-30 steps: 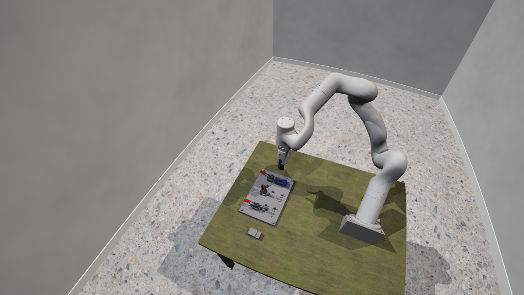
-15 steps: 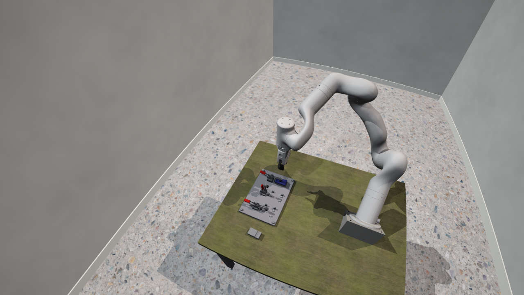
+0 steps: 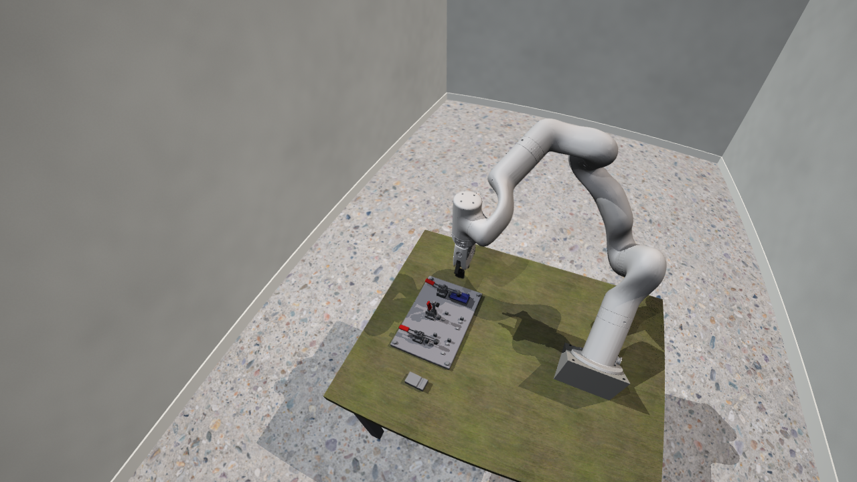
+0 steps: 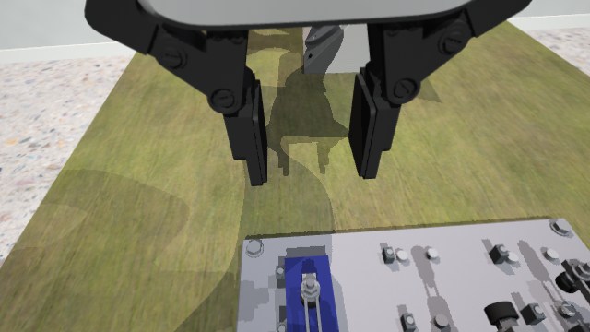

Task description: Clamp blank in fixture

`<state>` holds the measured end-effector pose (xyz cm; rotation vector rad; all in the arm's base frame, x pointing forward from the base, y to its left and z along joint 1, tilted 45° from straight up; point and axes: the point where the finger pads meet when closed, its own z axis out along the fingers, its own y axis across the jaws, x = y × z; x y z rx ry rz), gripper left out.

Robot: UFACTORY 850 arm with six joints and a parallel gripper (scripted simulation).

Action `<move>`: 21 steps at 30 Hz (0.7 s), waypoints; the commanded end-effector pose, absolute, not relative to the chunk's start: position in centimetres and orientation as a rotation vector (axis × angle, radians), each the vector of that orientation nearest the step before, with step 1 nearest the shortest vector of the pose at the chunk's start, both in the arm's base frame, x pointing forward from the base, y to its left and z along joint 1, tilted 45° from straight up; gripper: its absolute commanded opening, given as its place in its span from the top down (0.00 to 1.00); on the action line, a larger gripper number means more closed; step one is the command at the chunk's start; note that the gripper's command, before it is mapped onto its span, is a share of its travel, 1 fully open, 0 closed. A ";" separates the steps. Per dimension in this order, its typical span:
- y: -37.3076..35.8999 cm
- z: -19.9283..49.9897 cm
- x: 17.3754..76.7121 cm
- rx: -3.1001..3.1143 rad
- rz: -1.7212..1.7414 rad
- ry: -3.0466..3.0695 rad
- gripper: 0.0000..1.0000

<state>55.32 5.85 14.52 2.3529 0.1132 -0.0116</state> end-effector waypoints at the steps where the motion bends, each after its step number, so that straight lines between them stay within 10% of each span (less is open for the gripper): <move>1: 5.9 14.6 55.4 2.354 -0.010 0.113 0.53; 21: 5.6 14.3 55.4 2.354 -0.010 0.113 0.53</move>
